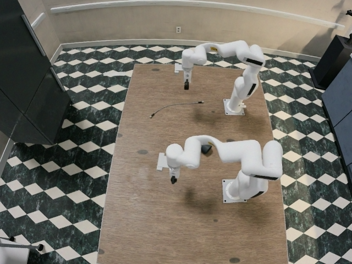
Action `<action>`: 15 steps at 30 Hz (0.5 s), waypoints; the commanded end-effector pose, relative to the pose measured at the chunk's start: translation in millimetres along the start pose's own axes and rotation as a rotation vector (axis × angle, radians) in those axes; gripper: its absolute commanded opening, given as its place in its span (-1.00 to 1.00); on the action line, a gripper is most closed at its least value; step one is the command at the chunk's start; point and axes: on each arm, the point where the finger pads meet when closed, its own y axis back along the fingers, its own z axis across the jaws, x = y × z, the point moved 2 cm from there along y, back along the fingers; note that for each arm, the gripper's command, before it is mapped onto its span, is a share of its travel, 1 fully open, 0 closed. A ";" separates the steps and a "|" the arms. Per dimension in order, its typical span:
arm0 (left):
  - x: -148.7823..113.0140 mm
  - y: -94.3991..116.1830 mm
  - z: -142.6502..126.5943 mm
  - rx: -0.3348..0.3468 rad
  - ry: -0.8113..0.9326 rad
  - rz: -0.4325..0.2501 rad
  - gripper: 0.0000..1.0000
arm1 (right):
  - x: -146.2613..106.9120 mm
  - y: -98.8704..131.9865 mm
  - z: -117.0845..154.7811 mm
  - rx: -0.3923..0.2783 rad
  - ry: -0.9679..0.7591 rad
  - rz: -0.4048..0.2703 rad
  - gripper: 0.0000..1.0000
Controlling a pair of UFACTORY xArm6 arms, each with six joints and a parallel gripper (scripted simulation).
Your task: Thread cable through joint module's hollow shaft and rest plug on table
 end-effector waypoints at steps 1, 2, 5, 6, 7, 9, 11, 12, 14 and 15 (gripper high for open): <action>1.8 -11.1 44.4 -0.004 -0.067 0.021 1.00 | 3.8 6.4 2.3 -0.004 0.004 0.021 1.00; 0.5 -13.7 51.2 -0.004 -0.080 0.021 1.00 | 3.8 6.4 2.3 -0.004 0.004 0.021 1.00; -4.0 -22.3 72.1 -0.004 -0.117 0.020 1.00 | 3.8 6.4 2.3 -0.004 0.004 0.021 1.00; -4.0 -22.3 72.1 -0.004 -0.117 0.020 1.00 | 3.8 6.4 2.3 -0.004 0.004 0.021 1.00; -4.0 -22.3 72.1 -0.004 -0.117 0.020 1.00 | 3.8 6.4 2.3 -0.004 0.004 0.021 1.00; -6.5 -25.7 84.5 -0.003 -0.144 0.022 1.00 | 3.8 6.4 2.3 -0.004 0.004 0.021 1.00; -10.9 -30.9 97.7 -0.004 -0.169 0.022 1.00 | 3.8 6.4 2.3 -0.004 0.004 0.021 1.00; -13.7 -33.8 105.7 -0.005 -0.185 0.022 1.00 | 3.8 6.4 2.3 -0.004 0.004 0.021 1.00; -18.9 -39.0 118.6 -0.005 -0.210 0.022 1.00 | 3.8 6.4 2.3 -0.004 0.004 0.021 1.00; -21.9 -42.0 125.4 -0.006 -0.223 0.022 1.00 | 3.8 6.4 2.3 -0.004 0.004 0.021 1.00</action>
